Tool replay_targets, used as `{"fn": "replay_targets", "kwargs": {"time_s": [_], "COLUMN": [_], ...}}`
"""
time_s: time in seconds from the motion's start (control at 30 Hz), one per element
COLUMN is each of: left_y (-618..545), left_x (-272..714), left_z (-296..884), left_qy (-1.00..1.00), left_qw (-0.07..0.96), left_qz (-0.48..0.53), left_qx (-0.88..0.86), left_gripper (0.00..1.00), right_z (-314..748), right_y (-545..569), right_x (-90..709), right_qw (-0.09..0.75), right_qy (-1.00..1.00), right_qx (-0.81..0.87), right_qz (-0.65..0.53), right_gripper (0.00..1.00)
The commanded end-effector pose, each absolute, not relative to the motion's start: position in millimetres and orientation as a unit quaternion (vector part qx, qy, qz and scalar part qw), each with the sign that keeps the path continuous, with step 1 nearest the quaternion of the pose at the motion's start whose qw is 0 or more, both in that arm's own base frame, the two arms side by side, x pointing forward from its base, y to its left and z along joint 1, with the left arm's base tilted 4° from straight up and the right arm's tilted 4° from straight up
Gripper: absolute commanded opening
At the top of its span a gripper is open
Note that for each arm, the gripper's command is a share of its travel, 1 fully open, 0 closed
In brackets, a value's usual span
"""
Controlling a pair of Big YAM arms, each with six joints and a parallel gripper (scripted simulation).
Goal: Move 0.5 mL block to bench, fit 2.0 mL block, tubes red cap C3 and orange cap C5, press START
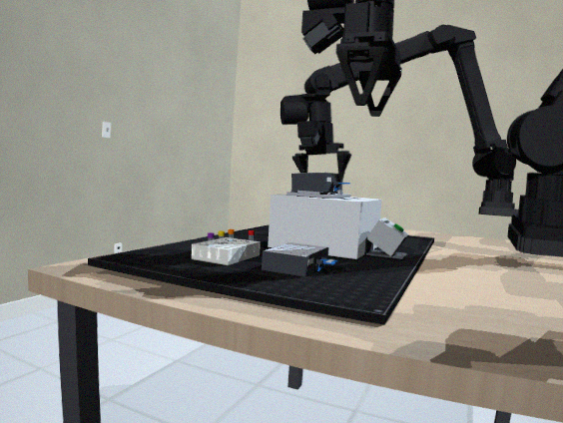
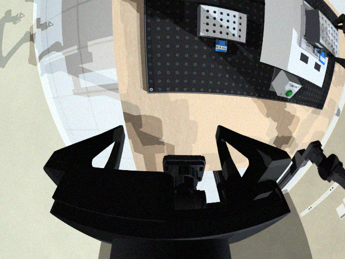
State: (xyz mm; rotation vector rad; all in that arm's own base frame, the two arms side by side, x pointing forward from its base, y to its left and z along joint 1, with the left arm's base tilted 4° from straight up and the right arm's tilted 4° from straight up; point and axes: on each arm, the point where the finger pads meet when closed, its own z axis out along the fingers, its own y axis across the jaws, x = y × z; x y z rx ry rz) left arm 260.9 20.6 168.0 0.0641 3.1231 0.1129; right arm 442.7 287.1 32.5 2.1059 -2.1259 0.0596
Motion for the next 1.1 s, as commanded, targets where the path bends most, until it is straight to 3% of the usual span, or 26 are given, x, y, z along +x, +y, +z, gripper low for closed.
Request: {"fn": "replay_targets", "kwargs": {"time_s": [0.0,1.07], "left_y": [18,17], "left_x": [266,265], "left_z": [166,165], "left_qy": [0.999,0.999], "left_qw": [0.009,0.007], "left_qz": [0.034,0.033], "left_qx": [0.027,0.028], "left_gripper": [1.00,1.00], "right_z": [70,88], "right_y": [308,314], "right_x": [459,465], "right_qw": [0.032,0.024], "right_qy": [-0.707,-0.711], "right_qx": [0.706,0.702], "right_qz": [0.029,0.030], "right_gripper": [1.00,1.00]}}
